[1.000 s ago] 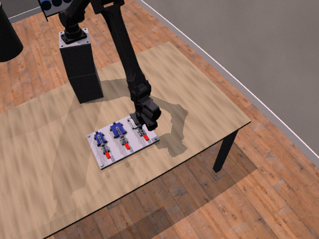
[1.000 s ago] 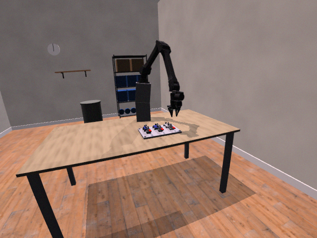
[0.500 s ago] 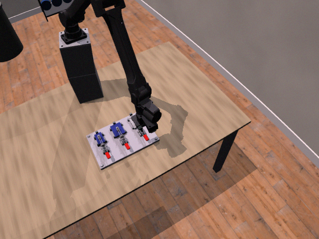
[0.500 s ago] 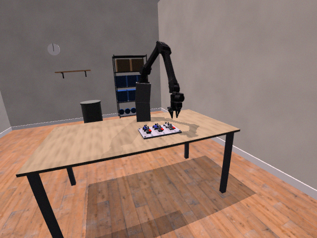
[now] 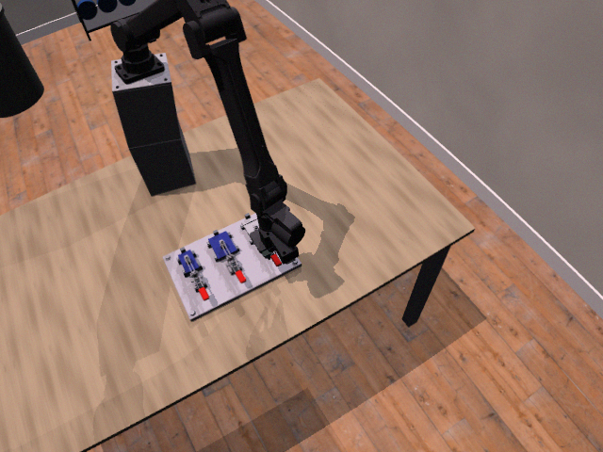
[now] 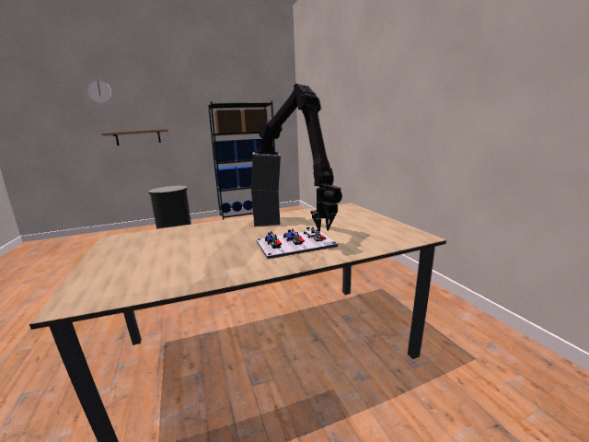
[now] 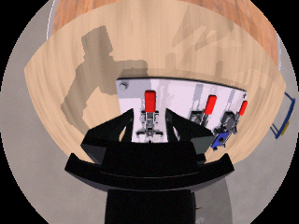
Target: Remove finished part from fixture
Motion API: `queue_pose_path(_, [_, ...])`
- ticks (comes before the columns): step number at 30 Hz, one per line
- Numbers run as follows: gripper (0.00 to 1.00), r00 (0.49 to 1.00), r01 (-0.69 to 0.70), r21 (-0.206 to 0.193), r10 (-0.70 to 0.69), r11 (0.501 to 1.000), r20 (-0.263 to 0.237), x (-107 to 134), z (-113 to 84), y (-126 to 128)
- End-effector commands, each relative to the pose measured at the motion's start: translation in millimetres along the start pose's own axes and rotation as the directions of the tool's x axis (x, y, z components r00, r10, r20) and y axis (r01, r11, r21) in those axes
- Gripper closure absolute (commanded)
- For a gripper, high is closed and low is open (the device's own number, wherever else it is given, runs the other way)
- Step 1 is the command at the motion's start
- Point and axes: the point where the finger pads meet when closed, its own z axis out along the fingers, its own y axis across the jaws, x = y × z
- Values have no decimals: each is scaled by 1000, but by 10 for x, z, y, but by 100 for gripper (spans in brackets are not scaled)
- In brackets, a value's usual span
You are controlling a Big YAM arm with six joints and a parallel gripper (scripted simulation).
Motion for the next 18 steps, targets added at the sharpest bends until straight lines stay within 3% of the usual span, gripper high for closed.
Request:
queue_pose_path(1, [55,1000,1,-3,-1,1000,7,-45,180,88])
queue_pose_path(18, [55,1000,-3,2,3,1000,-9,29,283,45])
